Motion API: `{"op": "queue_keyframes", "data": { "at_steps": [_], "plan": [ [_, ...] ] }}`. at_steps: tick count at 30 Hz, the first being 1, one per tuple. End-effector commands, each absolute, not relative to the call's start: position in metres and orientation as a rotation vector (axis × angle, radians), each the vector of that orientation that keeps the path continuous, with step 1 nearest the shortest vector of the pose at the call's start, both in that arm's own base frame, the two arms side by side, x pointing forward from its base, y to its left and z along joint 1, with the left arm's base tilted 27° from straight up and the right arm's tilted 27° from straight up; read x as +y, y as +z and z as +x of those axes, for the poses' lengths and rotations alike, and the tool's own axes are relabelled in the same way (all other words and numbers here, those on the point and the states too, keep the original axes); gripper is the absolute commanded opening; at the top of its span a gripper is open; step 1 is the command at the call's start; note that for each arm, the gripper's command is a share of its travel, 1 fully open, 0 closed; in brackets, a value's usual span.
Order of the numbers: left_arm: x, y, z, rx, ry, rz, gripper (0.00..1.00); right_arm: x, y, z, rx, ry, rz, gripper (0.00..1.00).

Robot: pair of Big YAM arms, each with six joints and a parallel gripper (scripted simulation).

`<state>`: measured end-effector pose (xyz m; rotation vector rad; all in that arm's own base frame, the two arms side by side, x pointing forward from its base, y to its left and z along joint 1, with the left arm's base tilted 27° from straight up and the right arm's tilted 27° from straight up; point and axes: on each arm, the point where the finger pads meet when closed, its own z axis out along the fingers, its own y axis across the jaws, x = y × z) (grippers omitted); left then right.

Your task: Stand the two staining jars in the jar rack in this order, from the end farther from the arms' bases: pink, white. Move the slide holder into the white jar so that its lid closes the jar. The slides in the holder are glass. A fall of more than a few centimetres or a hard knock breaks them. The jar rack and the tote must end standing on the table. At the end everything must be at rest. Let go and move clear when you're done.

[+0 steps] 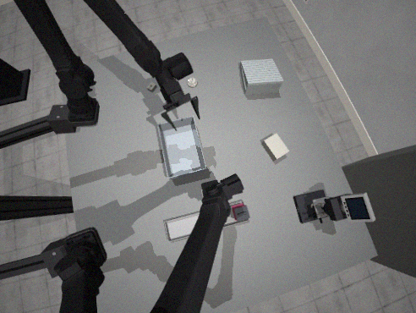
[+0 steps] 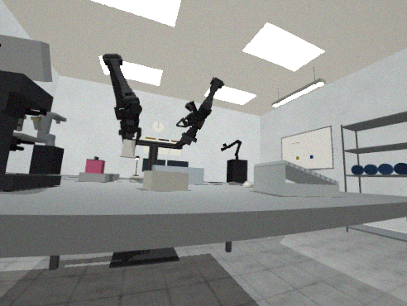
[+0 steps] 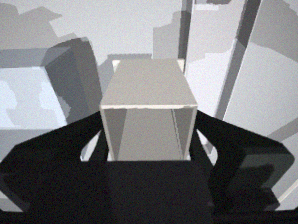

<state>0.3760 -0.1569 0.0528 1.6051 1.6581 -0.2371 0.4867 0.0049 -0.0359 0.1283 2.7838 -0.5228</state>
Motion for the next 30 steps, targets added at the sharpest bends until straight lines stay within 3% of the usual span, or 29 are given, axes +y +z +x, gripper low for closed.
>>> {"op": "queue_keyframes", "data": {
  "at_steps": [1,16,30],
  "plan": [
    [-0.193,0.044,0.416,1.609,-0.275,1.545,1.00,-0.039,-0.015,0.502,2.757,-0.503,0.027,0.57],
    [-0.316,-0.040,0.431,1.397,-0.534,1.545,1.00,-0.121,0.004,0.520,2.733,-0.478,0.123,0.57],
    [-0.324,-0.054,0.432,1.363,-0.544,1.548,1.00,-0.118,-0.018,0.532,2.751,-0.483,0.074,0.57]
  ]
}}
